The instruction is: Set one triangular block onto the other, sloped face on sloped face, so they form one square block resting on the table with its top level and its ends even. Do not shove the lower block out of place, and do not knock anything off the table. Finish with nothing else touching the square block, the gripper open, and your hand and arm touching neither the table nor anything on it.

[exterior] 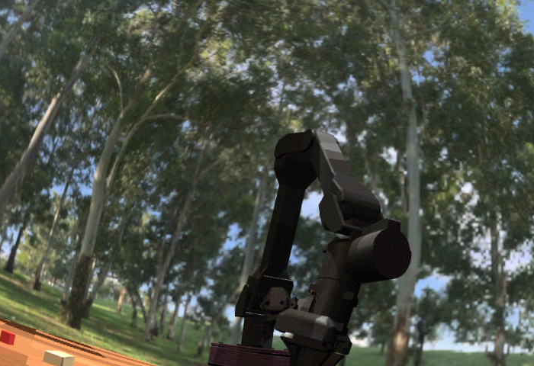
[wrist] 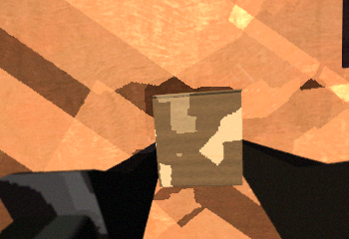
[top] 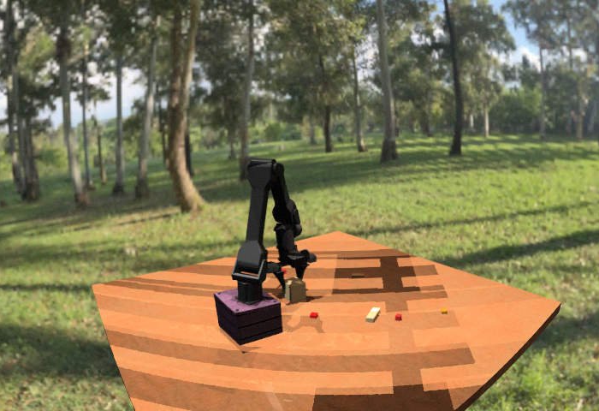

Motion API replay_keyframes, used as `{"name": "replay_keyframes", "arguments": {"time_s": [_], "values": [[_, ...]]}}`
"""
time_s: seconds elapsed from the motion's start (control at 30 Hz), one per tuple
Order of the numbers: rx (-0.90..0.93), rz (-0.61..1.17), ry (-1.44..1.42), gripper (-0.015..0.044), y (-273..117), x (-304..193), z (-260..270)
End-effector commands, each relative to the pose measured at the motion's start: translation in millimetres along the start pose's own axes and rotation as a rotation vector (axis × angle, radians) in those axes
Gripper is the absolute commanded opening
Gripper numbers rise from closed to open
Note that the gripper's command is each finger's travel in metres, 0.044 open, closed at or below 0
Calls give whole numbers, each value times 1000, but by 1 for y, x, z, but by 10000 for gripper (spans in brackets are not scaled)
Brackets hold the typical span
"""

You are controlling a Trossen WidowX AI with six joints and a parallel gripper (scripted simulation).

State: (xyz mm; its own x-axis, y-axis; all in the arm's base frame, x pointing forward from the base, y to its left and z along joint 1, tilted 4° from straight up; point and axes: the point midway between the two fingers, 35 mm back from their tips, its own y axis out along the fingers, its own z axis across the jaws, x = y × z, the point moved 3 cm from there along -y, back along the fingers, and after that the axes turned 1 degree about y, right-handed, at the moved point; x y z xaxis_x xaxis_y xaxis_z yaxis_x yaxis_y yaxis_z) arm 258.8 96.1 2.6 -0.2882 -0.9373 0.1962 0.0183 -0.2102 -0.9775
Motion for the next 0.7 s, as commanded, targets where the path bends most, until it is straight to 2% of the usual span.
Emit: {"name": "replay_keyframes", "arguments": {"time_s": [0.0, 0.1, 0.67], "values": [[-4, -2, -10, 0, 1, 1, 0], [-4, -2, -10, 0, 1, 1, 0], [0, 0, -1, 440, 0, 0, 0]]}}
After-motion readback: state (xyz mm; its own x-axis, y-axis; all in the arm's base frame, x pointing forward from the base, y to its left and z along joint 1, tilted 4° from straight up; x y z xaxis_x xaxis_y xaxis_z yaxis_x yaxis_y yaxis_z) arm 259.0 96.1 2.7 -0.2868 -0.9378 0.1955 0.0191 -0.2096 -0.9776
